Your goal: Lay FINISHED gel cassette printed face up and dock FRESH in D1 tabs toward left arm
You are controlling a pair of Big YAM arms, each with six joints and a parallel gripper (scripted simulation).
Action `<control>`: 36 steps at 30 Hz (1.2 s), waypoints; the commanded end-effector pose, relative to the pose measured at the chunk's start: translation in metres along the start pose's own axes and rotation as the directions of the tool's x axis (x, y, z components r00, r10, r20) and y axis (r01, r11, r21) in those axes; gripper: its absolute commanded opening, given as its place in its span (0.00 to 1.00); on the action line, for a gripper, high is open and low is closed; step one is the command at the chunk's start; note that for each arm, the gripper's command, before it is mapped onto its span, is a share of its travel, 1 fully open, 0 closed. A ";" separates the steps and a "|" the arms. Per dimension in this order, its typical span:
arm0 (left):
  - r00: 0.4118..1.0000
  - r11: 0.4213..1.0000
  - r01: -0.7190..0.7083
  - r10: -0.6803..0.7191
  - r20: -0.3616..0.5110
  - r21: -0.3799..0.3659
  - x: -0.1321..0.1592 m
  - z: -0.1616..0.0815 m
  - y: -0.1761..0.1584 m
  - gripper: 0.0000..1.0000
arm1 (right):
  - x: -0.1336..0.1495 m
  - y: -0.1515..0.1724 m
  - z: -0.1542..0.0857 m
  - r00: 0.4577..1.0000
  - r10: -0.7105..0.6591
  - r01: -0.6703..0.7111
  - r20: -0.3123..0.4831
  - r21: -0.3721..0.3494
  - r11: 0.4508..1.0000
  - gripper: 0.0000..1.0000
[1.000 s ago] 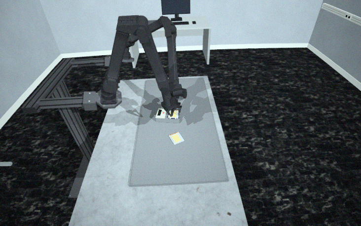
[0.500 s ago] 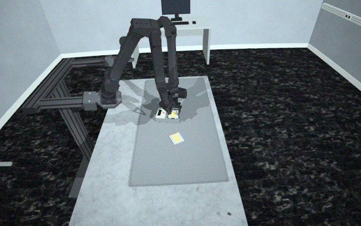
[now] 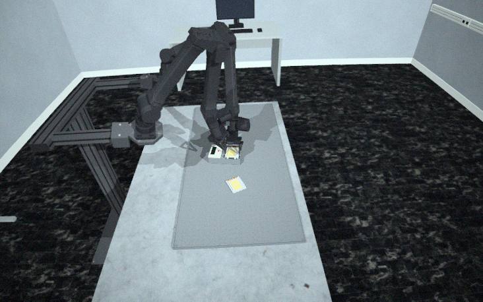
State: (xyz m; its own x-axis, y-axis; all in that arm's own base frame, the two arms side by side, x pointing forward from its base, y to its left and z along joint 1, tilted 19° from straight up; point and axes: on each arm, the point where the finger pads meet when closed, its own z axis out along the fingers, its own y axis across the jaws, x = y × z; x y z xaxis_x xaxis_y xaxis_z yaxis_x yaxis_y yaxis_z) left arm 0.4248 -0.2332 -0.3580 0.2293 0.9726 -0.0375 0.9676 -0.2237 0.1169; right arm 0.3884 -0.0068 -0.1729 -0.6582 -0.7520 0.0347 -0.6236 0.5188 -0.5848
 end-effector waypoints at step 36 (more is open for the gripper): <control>1.000 1.000 -0.003 0.003 0.003 -0.008 -0.003 -0.003 0.004 0.00 | -0.037 0.109 0.010 0.935 -0.351 0.342 0.056 0.130 0.931 0.00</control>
State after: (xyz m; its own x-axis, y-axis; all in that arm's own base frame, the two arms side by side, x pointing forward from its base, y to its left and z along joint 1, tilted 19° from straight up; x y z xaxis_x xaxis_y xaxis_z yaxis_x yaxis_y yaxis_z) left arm 0.4248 -0.2332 -0.3580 0.2293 0.9726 -0.0375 0.9676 -0.2237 0.1169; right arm 0.3510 0.0735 -0.2421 -0.3673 -0.9101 0.1919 -0.7497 0.1676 -0.6402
